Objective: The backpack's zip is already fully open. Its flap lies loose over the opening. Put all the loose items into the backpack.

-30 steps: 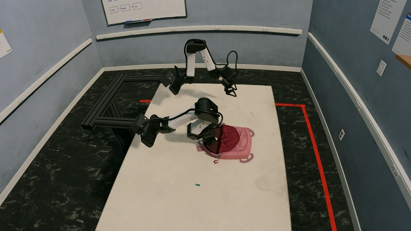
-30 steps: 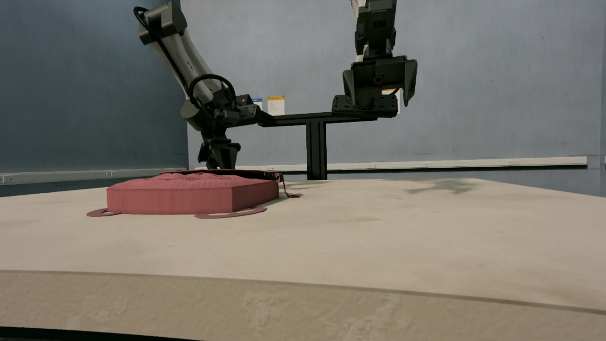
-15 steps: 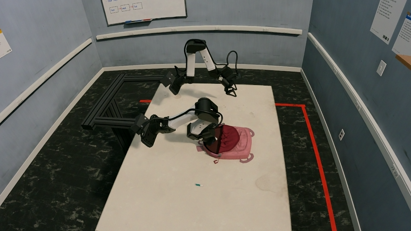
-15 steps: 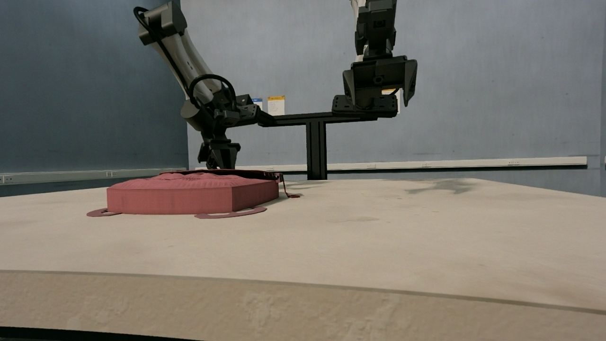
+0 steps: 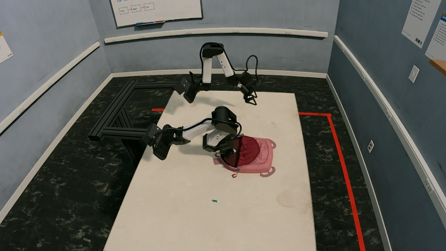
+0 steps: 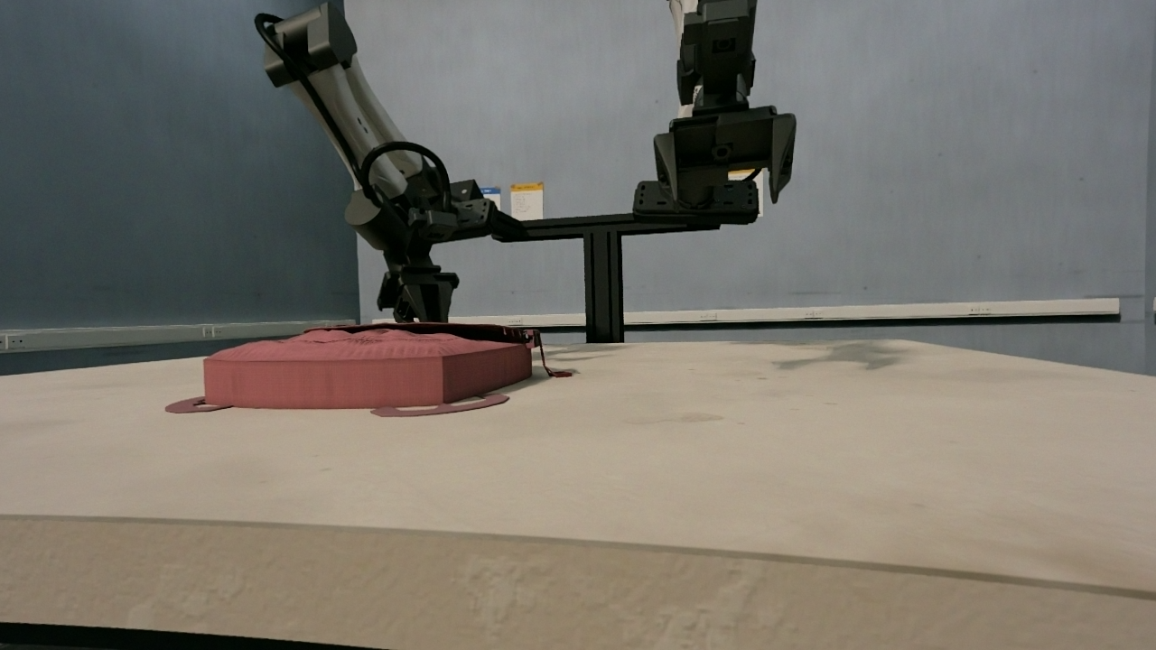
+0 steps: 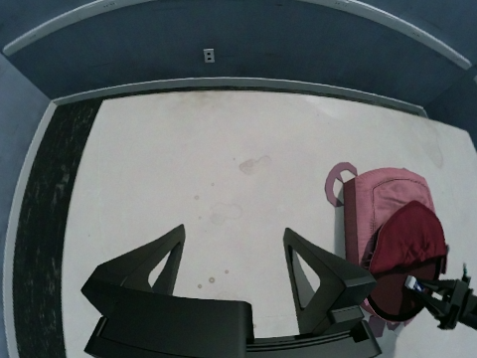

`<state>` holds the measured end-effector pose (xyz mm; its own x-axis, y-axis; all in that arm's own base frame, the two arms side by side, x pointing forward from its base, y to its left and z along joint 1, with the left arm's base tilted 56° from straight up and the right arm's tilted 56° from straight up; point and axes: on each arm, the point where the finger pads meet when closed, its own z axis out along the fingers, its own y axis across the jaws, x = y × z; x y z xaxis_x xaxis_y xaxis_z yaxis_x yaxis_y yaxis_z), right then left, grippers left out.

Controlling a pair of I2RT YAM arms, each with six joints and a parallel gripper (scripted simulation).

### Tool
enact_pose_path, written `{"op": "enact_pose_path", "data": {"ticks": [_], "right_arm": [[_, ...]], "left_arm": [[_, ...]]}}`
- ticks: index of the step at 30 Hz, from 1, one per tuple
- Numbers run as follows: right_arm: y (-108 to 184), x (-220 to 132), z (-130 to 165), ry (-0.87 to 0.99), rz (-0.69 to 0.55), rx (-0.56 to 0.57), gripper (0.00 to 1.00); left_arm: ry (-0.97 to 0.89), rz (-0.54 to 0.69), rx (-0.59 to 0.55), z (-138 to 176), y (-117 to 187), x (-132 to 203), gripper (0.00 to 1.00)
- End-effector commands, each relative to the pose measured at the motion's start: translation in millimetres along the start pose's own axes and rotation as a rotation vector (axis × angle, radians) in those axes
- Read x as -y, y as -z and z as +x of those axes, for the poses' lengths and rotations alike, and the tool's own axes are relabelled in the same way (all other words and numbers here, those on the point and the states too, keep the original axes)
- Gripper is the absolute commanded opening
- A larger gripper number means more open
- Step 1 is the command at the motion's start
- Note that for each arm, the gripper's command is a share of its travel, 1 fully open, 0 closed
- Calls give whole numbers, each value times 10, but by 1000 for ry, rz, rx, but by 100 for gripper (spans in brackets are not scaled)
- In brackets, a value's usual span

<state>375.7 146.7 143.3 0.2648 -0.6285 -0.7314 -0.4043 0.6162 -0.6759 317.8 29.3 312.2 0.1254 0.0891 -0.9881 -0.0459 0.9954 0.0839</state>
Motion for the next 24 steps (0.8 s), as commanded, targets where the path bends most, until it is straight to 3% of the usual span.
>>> {"op": "enact_pose_path", "data": {"ticks": [1,3,7,8,15,16,22,23,24], "right_arm": [[25,-54,194,-1,-10,-67,16],[-63,-79,51,-2,-14,-44,16],[-52,-30,67,-2,-2,-47,16],[-10,1,-87,6,4,23,16],[-16,-8,-71,6,2,15,16],[-16,-8,-71,6,2,15,23],[-16,-12,-73,6,1,16,23],[-16,-12,-73,6,1,16,30],[-16,-12,-73,6,1,16,30]], "left_arm": [[-3,-2,27,-84,27,-14,90],[-3,-2,27,-84,27,-14,90],[-3,-2,27,-84,27,-14,90],[-3,-2,27,-84,27,-14,90],[-3,-2,27,-84,27,-14,90],[-3,-2,27,-84,27,-14,90],[-3,-2,27,-84,27,-14,90],[-3,-2,27,-84,27,-14,90],[-3,-2,27,-84,27,-14,90]]}}
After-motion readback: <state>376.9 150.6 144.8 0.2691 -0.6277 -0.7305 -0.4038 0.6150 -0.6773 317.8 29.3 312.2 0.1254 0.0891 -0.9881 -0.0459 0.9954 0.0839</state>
